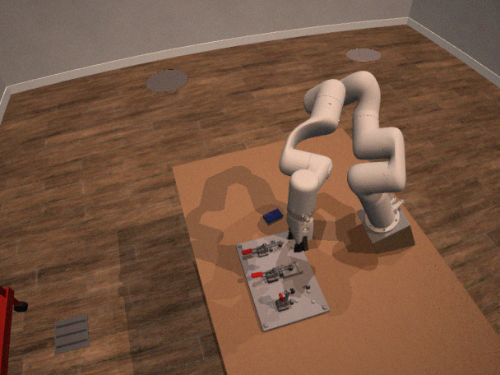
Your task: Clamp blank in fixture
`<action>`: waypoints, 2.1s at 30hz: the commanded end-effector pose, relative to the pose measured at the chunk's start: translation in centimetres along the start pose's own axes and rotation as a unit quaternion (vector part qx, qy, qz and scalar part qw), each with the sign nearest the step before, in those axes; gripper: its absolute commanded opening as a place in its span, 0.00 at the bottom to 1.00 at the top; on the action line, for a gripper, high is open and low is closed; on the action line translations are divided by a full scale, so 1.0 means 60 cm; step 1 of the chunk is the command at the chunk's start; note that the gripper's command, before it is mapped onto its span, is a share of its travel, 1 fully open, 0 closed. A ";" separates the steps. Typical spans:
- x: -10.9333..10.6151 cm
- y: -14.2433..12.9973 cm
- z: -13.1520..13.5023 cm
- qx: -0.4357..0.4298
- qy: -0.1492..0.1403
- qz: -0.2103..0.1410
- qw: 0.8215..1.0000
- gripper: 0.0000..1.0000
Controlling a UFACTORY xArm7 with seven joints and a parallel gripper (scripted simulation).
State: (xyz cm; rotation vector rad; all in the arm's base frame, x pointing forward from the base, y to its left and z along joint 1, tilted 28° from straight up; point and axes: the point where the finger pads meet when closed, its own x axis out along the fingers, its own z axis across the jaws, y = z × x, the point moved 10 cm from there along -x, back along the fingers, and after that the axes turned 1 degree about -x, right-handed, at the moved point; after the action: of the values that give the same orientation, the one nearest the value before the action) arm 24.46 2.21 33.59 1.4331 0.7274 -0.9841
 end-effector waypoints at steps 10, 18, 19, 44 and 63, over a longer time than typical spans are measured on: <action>0.005 0.001 0.000 0.000 0.000 0.001 1.000 0.47; 0.069 0.001 0.000 0.000 0.000 0.001 1.000 0.47; 0.079 0.001 0.000 0.000 0.000 0.001 1.000 0.47; 0.098 0.202 0.004 0.000 0.000 0.001 1.000 0.47; 0.159 0.212 0.004 0.000 0.000 0.001 1.000 0.47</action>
State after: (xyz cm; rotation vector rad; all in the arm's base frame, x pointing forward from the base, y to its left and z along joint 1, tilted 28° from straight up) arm 39.27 -0.39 32.17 1.4353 0.7262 -0.9830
